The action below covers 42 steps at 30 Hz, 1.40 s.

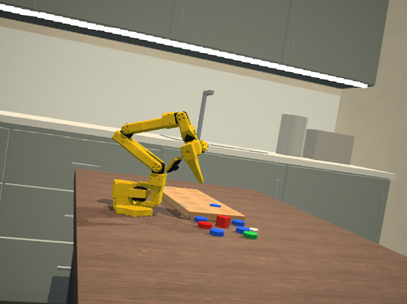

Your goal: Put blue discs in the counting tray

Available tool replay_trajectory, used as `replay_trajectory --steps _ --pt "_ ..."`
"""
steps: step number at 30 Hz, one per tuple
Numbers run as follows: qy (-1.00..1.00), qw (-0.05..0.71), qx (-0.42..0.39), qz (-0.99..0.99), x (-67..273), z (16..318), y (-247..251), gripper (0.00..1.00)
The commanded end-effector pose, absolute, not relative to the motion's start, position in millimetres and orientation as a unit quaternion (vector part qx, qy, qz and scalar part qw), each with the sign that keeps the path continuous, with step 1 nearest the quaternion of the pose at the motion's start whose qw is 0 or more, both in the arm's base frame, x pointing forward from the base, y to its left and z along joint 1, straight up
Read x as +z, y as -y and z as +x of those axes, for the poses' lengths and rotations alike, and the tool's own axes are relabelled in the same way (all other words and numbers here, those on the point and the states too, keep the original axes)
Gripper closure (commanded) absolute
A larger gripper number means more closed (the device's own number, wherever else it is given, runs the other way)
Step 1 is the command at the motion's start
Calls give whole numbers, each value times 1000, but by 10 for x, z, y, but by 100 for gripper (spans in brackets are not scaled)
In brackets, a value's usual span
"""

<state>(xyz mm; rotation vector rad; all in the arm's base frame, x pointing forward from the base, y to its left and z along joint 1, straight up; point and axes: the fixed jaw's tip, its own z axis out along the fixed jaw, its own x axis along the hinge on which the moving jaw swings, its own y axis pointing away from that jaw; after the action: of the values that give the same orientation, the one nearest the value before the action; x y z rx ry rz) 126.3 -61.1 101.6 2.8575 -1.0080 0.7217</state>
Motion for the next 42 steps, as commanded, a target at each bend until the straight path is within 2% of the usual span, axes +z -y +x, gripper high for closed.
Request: replay_trajectory --steps 1,15,23,30,42 --pt "189 7 239 952 891 1097 46 0" --pt "193 -20 240 951 924 1117 7 0" --pt "210 -61 232 948 930 1111 -51 0" --pt "256 -109 220 935 935 1093 -113 0" --pt "350 -122 194 908 949 1040 -185 0"
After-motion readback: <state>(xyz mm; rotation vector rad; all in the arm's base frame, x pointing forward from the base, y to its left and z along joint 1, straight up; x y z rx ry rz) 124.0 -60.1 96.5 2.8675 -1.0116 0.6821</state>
